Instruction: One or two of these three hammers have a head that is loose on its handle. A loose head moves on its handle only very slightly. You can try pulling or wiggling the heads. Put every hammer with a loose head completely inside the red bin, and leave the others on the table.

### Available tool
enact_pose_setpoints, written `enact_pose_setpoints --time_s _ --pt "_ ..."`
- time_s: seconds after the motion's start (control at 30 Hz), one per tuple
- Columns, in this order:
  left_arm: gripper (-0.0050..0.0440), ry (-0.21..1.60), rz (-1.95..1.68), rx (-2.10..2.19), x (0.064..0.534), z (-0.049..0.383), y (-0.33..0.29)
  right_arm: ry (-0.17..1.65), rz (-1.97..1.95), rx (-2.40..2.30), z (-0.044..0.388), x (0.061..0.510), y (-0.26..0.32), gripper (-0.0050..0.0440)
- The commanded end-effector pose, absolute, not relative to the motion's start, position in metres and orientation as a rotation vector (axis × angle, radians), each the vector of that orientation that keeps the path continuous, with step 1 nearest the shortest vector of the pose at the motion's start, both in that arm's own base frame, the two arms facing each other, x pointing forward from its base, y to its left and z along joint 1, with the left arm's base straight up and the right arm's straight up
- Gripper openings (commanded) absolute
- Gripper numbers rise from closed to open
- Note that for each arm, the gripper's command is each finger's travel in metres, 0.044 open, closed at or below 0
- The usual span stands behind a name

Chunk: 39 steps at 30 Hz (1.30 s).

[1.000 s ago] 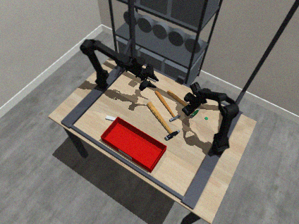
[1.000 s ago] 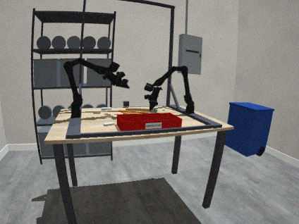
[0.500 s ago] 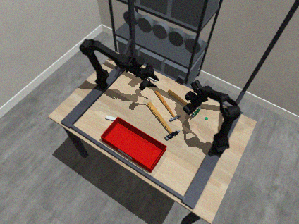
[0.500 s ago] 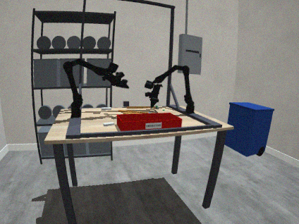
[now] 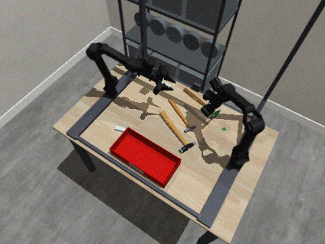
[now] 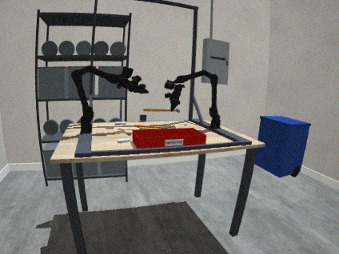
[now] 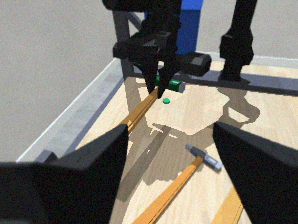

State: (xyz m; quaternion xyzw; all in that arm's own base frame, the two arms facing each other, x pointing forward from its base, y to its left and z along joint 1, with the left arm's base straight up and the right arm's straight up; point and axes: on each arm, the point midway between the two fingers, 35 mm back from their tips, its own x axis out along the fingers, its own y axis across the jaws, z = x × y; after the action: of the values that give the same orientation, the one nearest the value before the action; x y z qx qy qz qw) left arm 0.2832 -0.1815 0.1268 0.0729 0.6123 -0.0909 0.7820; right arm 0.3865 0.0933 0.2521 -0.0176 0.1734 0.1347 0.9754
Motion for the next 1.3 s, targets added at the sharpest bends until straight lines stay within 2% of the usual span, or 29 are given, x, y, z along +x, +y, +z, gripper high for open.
enact_pose_setpoints --time_s 0.0,0.13,0.2,0.7,0.77,1.03,1.27 --pt "0.0039 1.279 -0.193 0.129 0.290 0.143 -0.162 0.296 0.228 -0.015 0.278 0.388 0.084 0.0258" --pt "0.0039 1.283 -0.166 0.116 0.296 0.140 -0.112 0.304 0.123 0.012 0.280 0.390 0.064 0.0258" --pt "0.0039 1.283 -0.166 0.116 0.296 0.140 -0.112 0.304 0.123 0.012 0.280 0.390 0.064 0.0258" --pt "0.0039 1.285 -0.071 0.062 0.322 0.135 0.072 0.316 -0.301 0.124 0.285 0.381 -0.021 0.0258" --pt "0.0039 1.285 -0.071 0.062 0.322 0.135 0.072 0.316 -0.301 0.124 0.285 0.381 -0.021 0.0258" --pt "0.0039 1.282 -0.022 0.033 0.332 0.133 0.169 0.293 -0.525 0.181 0.291 0.364 -0.067 0.0258" --pt "0.0039 1.280 0.006 0.016 0.336 0.132 0.224 0.283 -0.629 0.218 0.297 0.351 -0.096 0.0258"
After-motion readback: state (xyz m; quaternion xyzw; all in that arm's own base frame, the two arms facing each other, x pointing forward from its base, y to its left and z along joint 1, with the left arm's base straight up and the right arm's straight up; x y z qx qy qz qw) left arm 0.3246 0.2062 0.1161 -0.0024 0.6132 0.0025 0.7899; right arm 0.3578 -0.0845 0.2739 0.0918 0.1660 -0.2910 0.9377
